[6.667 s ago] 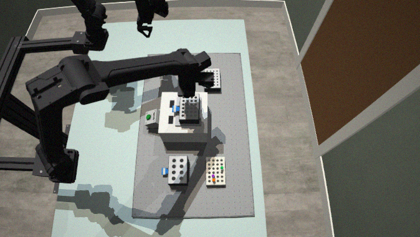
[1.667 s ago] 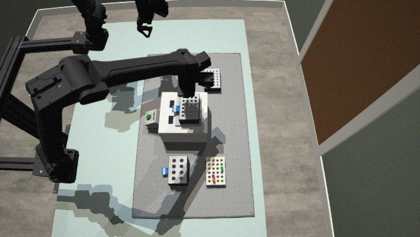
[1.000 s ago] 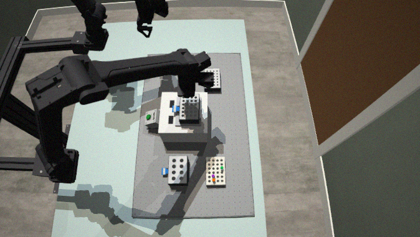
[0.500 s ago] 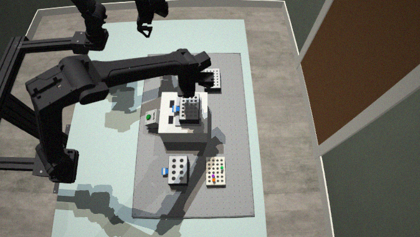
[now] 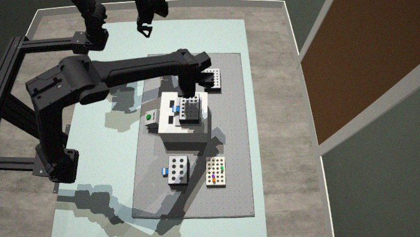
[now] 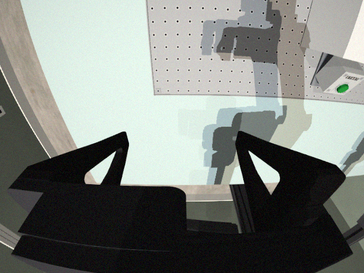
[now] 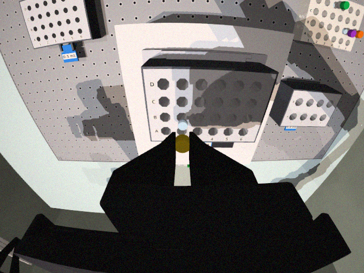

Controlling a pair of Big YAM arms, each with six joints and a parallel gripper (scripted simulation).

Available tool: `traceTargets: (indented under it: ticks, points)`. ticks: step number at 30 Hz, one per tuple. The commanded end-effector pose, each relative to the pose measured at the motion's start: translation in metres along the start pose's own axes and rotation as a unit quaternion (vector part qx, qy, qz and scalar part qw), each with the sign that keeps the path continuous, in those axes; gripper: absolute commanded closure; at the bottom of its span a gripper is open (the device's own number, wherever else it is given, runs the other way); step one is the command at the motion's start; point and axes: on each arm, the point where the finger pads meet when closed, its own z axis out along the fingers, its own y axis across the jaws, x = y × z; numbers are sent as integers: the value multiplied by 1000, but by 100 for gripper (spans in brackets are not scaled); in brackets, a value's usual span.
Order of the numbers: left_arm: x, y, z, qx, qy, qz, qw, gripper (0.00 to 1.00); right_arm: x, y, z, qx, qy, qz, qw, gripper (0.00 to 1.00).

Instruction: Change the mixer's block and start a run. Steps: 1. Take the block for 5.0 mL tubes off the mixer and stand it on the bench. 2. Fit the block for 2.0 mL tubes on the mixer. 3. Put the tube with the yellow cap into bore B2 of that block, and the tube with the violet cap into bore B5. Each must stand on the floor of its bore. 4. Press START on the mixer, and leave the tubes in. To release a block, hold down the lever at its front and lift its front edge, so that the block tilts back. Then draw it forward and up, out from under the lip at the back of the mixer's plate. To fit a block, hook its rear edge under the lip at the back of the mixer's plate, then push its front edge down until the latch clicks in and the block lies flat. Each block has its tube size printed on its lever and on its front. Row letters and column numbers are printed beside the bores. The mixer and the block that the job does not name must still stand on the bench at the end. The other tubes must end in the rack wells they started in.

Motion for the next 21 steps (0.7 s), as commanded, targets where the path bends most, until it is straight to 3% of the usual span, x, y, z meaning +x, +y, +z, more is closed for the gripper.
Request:
traceTargets:
  ticks: [1,21]
  points:
    - [-21,4,-10,0,-23,-7,1000,0,-13,2,-9,-12,-17,4,1000,91]
    - [-21,4,-10,0,-23,-6,1000,0,-11,2,-2,-10,-14,1,1000,91]
